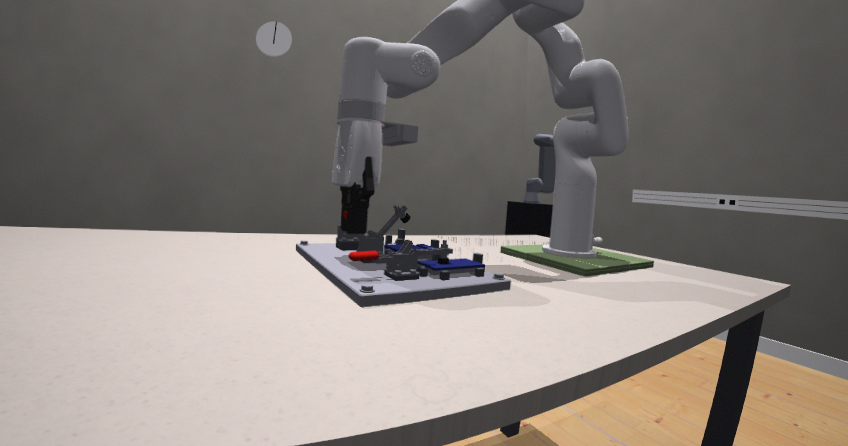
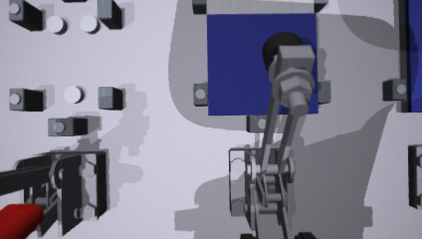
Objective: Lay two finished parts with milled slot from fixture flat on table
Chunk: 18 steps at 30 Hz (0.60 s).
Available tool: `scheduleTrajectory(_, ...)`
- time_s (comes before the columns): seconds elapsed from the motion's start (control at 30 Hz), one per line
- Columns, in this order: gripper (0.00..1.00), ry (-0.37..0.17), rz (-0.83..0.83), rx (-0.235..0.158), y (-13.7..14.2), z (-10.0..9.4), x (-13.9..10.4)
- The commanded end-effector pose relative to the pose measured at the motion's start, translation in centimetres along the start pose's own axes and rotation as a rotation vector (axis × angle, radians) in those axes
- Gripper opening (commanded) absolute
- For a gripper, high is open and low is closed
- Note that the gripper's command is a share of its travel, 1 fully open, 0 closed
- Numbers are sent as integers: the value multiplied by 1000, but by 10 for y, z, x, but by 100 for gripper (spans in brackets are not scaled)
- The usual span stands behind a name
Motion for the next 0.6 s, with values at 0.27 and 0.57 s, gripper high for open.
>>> scheduleTrajectory(0.27, 0, -2, 0, 0, -1, -4, 8)
scheduleTrajectory(0.57, 0, -2, 0, 0, -1, -5, 13)
Point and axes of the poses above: the point where the finger pads meet when closed, its own z axis out along the fingers, its own y axis across the jaws, x = y × z, the point moved 1 cm from there along -z, back along the fingers, and after that the axes turned 4 degrees about z, right-handed, at the moved point
